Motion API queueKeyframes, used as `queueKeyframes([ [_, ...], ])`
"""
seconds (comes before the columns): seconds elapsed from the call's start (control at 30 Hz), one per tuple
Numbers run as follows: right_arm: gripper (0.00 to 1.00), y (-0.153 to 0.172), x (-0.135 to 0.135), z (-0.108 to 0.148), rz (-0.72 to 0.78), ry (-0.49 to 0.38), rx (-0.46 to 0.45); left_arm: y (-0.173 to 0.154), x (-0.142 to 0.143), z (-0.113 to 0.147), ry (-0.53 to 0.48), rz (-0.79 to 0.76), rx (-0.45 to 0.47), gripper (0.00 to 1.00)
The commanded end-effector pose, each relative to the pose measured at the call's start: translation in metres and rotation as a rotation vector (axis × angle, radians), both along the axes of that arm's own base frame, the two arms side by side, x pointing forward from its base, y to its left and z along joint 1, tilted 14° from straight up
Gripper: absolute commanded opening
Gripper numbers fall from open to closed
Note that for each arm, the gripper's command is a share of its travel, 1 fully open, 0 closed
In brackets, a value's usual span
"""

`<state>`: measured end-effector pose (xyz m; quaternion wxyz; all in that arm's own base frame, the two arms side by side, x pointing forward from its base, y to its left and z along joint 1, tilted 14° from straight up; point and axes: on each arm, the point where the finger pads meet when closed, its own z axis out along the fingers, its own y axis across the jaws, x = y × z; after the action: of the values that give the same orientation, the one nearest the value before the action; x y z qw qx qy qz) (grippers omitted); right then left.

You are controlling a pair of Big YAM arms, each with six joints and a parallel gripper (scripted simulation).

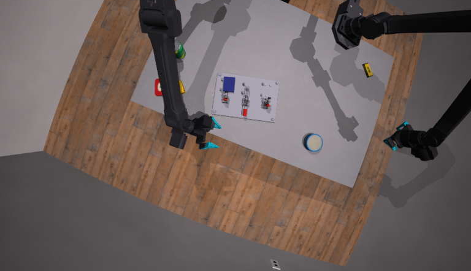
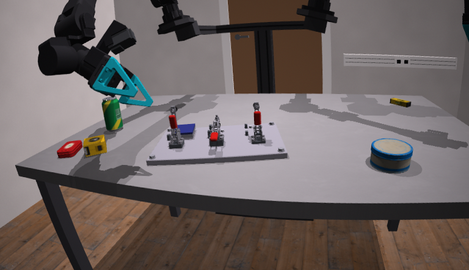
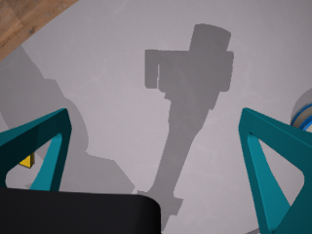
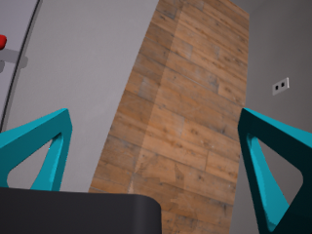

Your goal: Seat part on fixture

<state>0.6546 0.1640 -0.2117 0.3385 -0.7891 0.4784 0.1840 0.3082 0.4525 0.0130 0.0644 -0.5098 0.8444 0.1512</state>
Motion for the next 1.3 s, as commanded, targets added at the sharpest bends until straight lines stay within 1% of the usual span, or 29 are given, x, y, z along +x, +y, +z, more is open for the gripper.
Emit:
queueKeyframes([
  [0.0, 1.0, 0.002, 0.005, 0.007, 0.002, -0.013, 0.002, 0.002, 0.002, 0.005, -0.007, -0.001, 0.009, 1.0],
  [0.57, 1.0, 0.002, 0.005, 0.007, 0.002, -0.013, 0.002, 0.002, 0.002, 0.005, -0.007, -0.001, 0.009, 1.0],
  [0.63, 1.0, 0.005, -0.001, 0.005, -0.019, 0.012, 0.001, -0.009, 0.007, -0.002, 0.001, -0.033, 0.004, 1.0],
  [0.7, 1.0, 0.013, 0.001, 0.013, -0.053, 0.026, -0.005, -0.017, 0.017, -0.007, -0.004, -0.064, 0.01, 1.0],
  [0.77, 1.0, 0.014, -0.002, 0.009, -0.118, 0.066, -0.018, -0.034, 0.034, -0.016, -0.014, -0.118, 0.019, 1.0],
  [0.8, 1.0, 0.014, -0.004, 0.004, -0.156, 0.085, -0.032, -0.047, 0.047, -0.023, -0.02, -0.158, 0.025, 1.0],
  [0.9, 1.0, 0.014, -0.016, -0.013, -0.287, 0.134, -0.084, -0.104, 0.087, -0.048, -0.043, -0.307, 0.044, 1.0],
  [1.0, 1.0, 0.013, -0.026, -0.025, -0.392, 0.157, -0.123, -0.154, 0.114, -0.061, -0.069, -0.428, 0.066, 1.0],
  [1.03, 1.0, 0.012, -0.03, -0.028, -0.426, 0.163, -0.133, -0.17, 0.121, -0.065, -0.078, -0.466, 0.071, 1.0],
  [1.1, 1.0, 0.012, -0.03, -0.028, -0.426, 0.163, -0.133, -0.17, 0.121, -0.065, -0.078, -0.466, 0.071, 1.0],
  [1.13, 1.0, 0.011, -0.04, -0.042, -0.468, 0.192, -0.146, -0.182, 0.136, -0.063, -0.102, -0.506, 0.091, 1.0],
  [1.17, 1.0, 0.011, -0.037, -0.035, -0.511, 0.182, -0.148, -0.205, 0.134, -0.074, -0.099, -0.55, 0.084, 1.0],
  [1.27, 1.0, 0.008, -0.048, -0.042, -0.625, 0.194, -0.169, -0.259, 0.147, -0.085, -0.131, -0.672, 0.098, 1.0],
])
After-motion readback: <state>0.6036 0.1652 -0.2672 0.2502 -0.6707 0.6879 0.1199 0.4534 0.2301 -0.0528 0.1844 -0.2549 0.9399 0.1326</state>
